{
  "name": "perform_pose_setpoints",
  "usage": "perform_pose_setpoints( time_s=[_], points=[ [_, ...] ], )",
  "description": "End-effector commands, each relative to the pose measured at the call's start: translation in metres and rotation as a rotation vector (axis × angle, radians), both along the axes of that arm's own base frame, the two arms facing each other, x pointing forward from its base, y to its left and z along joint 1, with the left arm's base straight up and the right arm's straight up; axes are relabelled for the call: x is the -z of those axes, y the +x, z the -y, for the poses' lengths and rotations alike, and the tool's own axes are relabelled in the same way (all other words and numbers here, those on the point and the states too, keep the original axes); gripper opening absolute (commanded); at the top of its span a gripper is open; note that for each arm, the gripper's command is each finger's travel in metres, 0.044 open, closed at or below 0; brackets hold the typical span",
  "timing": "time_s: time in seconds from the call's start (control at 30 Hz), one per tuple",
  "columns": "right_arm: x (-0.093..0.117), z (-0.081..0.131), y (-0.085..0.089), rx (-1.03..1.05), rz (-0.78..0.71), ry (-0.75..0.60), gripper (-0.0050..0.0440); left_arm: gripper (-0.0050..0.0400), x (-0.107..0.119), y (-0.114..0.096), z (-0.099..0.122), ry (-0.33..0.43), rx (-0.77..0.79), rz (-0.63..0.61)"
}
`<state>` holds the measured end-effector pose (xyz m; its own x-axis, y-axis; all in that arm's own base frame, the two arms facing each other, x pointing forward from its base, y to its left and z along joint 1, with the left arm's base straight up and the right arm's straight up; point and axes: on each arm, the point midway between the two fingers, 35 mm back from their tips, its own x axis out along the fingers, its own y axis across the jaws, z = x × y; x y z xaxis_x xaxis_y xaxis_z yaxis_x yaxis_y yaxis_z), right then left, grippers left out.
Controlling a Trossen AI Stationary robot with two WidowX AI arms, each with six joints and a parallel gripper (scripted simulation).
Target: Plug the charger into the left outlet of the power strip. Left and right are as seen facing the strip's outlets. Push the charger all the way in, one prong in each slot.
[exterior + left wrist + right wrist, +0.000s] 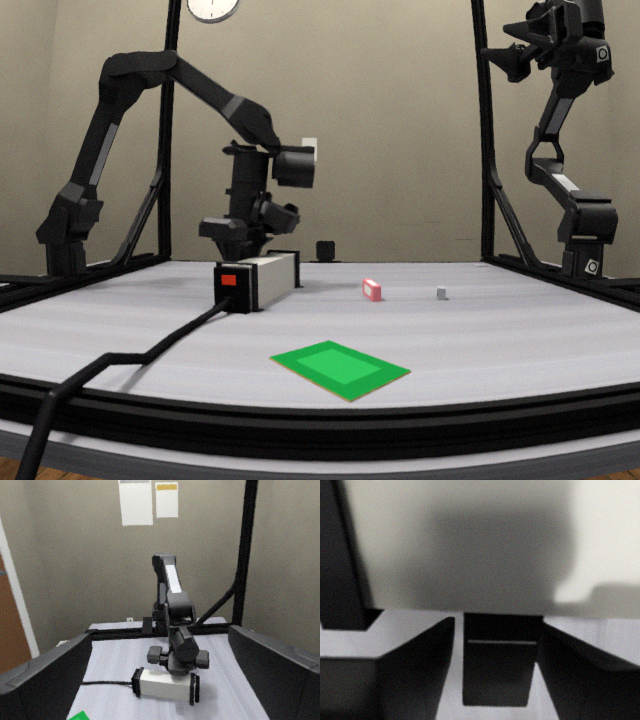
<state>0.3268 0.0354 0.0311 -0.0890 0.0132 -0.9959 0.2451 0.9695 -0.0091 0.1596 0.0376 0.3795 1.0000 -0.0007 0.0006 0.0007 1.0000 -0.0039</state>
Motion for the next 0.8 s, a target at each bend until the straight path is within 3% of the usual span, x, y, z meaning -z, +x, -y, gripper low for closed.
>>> perform_pose_setpoints(
  time_s=[0.0, 0.33, 0.47, 0.6, 0.77],
  points=[
    [-0.010, -0.002, 0.000, 0.001, 0.033, 0.005, 0.0210, 0.0400, -0.002, 0.000, 0.000, 0.005, 0.000, 0.001],
    [-0.009, -0.005, -0.012, 0.000, 0.032, 0.004, 0.0210, 0.0400, -0.002, 0.000, 0.000, 0.005, 0.000, 0.001],
    [-0.048, -0.007, -0.013, 0.001, 0.038, 0.005, 0.0306, 0.0400, -0.002, 0.000, 0.000, 0.005, 0.000, 0.001],
    [-0.051, -0.006, -0.013, 0.000, 0.037, 0.005, 0.0400, 0.0400, -0.002, 0.000, 0.000, 0.005, 0.000, 0.001],
    [-0.046, -0.006, -0.014, 0.000, 0.024, 0.003, 0.0400, 0.0400, -0.002, 0.000, 0.000, 0.005, 0.000, 0.001]
  ],
)
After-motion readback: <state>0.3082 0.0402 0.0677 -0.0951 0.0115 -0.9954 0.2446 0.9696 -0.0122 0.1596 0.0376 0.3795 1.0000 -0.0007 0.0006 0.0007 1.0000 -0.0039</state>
